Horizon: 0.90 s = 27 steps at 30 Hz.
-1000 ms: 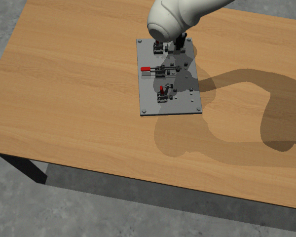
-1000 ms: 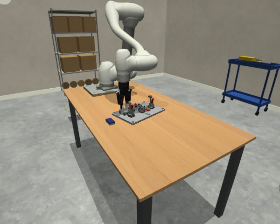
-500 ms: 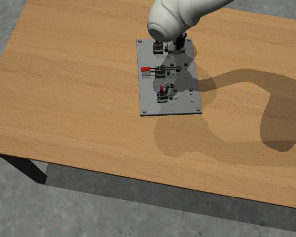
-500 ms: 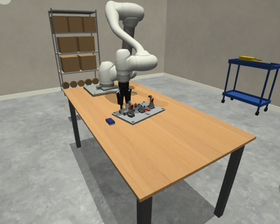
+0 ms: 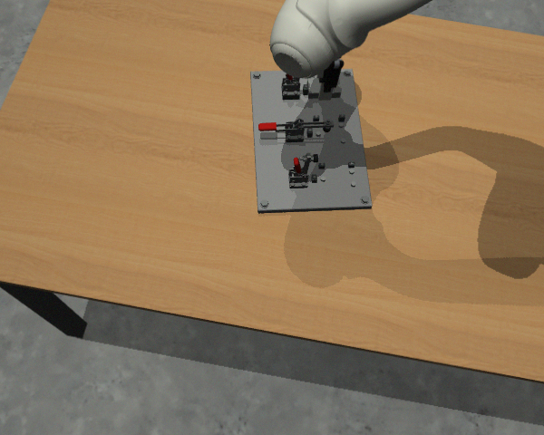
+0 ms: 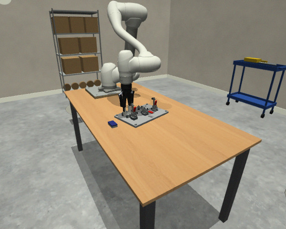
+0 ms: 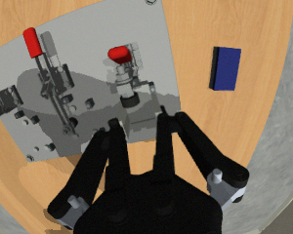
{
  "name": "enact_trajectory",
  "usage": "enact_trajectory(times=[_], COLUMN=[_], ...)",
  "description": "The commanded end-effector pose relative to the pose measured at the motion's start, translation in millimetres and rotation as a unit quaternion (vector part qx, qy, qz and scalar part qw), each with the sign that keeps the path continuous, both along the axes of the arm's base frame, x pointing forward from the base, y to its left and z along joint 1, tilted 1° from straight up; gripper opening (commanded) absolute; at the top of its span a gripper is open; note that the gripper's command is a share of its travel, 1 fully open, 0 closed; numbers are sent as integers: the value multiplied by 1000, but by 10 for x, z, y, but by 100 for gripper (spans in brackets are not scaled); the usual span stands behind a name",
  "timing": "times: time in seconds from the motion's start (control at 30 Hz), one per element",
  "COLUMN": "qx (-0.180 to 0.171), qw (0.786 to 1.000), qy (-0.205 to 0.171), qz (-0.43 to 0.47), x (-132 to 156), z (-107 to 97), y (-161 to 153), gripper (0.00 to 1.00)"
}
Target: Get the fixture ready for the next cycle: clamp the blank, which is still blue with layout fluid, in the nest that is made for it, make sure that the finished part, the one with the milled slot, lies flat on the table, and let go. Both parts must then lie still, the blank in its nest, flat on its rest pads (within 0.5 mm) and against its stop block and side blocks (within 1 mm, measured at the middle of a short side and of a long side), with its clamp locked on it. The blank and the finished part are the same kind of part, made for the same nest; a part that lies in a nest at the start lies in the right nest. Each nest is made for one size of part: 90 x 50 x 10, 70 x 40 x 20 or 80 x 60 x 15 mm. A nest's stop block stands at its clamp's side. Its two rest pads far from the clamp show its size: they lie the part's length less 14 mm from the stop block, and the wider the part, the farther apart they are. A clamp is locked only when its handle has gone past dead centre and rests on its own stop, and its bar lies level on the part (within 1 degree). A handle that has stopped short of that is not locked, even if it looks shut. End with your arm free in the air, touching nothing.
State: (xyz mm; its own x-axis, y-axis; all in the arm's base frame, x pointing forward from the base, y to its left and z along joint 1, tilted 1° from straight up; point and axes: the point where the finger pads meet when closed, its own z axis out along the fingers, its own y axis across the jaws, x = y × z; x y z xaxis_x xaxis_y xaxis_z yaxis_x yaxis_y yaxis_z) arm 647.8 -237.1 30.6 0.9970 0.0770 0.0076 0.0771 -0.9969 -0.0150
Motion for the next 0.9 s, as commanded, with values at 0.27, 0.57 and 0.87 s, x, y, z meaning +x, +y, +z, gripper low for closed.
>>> enact_trajectory(times=[0.27,0.57,0.87], qx=[3,3,3], qw=[1000,1000,1000], qy=[1,1,1], qz=[-1,-1,-1], x=[-20,-20,-21], z=[152,267,317], y=[-1,-4,-5], gripper=[0,0,0])
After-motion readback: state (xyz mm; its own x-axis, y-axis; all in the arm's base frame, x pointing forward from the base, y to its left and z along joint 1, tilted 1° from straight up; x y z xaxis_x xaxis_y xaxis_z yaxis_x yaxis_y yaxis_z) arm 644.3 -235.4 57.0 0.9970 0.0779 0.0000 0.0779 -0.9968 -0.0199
